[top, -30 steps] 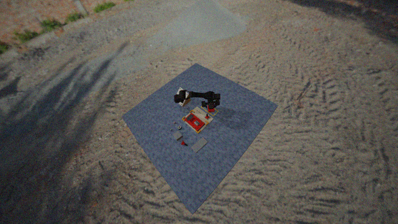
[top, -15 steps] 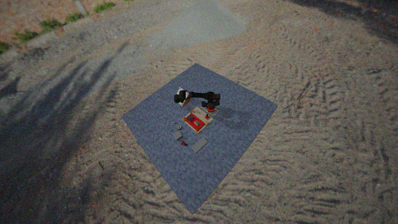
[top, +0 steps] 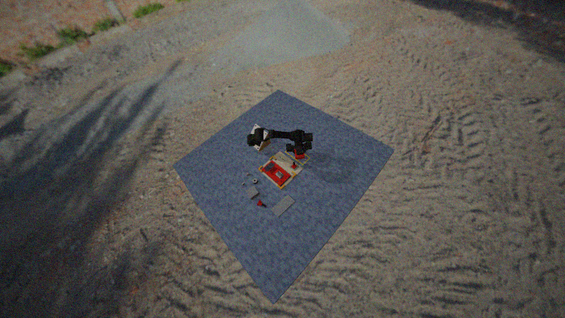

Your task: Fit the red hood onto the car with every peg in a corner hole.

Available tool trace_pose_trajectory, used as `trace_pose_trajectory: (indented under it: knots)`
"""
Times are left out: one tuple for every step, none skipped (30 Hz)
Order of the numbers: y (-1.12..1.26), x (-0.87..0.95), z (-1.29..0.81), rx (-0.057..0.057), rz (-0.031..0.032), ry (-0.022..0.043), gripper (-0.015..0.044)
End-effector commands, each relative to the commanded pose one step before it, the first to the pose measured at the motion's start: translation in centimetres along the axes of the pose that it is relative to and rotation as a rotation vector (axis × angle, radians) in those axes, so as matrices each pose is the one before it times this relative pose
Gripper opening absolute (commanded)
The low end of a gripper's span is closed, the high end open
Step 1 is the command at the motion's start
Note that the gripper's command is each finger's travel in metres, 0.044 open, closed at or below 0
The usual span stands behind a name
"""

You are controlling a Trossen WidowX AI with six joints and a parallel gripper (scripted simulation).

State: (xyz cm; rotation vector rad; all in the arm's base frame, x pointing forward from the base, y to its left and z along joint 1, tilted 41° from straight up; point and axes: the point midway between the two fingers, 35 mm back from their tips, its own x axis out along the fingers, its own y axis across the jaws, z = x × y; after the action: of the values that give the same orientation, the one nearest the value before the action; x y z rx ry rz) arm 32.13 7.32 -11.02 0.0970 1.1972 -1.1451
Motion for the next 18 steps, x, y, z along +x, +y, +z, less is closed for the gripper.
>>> trace_pose_trajectory:
  knots:
    - [0.075,-0.552,-0.009,0.0068,0.00318,0.00259,0.0032]
    - [0.002,-0.185,-0.002,0.0000,0.00004,0.00007,0.0006]
    - [0.001,-0.130,-0.002,0.0000,0.00003,0.00005,0.0000]
    - [0.002,-0.154,-0.002,0.0000,0.00004,0.00006,0.0000]
    - [0.002,-0.196,-0.003,0.0000,0.00005,0.00007,0.0000]
    - [0.002,-0.229,-0.003,0.0000,0.00005,0.00008,0.0000]
    - [0.002,-0.244,-0.003,0.0000,0.00006,0.00009,0.0000]
    - [0.002,-0.252,-0.003,0.0000,0.00006,0.00009,0.0000]
    - [0.002,-0.258,-0.003,0.0000,0.00006,0.00009,0.0000]
    - [0.002,-0.265,-0.004,0.0000,0.00006,0.00010,0.0000]
    - [0.002,-0.271,-0.004,0.0000,0.00006,0.00010,0.0000]
    - [0.002,-0.276,-0.004,0.0000,0.00006,0.00010,0.0000]
    - [0.002,-0.281,-0.004,0.0000,0.00006,0.00010,0.0000]
    - [0.002,-0.285,-0.004,0.0000,0.00006,0.00010,0.0000]
    - [0.002,-0.288,-0.004,0.0000,0.00005,0.00010,0.0000]
    - [0.002,-0.289,-0.004,0.0000,0.00005,0.00010,0.0000]
    - [0.002,-0.219,-0.003,0.0000,0.00004,0.00008,0.0000]
    - [0.002,-0.216,-0.003,0.0000,0.00004,0.00008,0.0000]
